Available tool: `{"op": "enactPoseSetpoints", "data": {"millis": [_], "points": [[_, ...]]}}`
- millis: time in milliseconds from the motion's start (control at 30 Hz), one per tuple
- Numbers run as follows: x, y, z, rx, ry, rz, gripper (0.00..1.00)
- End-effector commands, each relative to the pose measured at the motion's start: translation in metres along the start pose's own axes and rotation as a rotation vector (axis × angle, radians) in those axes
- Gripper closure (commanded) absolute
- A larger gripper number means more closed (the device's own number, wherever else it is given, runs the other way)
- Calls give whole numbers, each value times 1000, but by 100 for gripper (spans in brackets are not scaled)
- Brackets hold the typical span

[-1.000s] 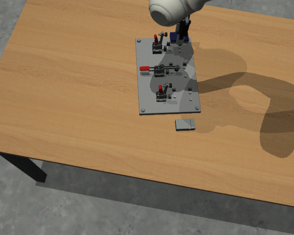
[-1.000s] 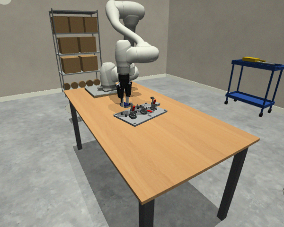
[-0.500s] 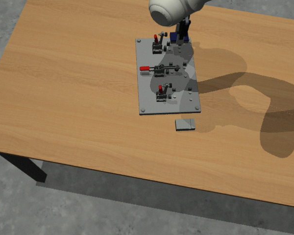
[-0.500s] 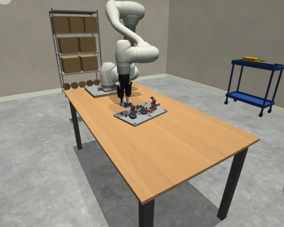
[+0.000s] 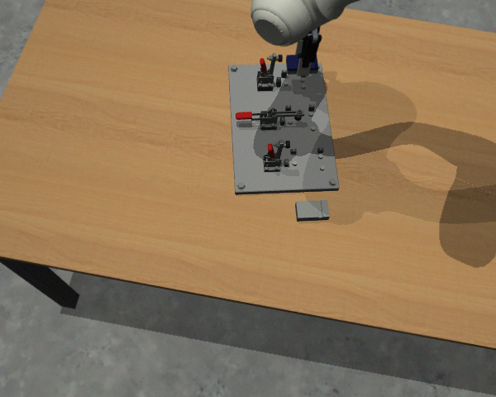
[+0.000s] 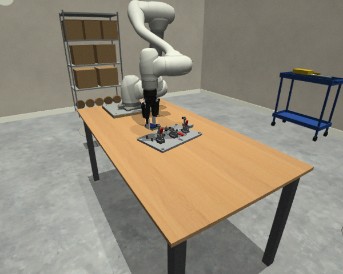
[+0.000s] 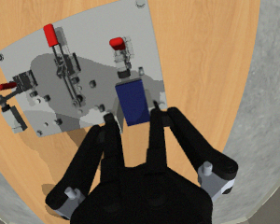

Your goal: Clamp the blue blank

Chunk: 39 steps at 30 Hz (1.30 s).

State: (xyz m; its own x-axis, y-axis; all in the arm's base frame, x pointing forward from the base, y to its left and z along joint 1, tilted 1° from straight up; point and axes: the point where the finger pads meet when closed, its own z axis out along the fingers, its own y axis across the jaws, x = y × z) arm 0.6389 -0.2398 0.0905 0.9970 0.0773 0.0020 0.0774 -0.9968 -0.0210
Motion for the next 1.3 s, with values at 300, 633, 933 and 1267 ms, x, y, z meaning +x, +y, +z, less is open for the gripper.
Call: {"op": "enactPoseSetpoints", "data": {"millis": [300,633,933,1267], "points": [[2,-6,-1,0,4,3,100],[3,-8,-1,0,4,3,100],[3,-9,-1,0,4,3,100],[3,-9,-1,0,4,3,100]]}}
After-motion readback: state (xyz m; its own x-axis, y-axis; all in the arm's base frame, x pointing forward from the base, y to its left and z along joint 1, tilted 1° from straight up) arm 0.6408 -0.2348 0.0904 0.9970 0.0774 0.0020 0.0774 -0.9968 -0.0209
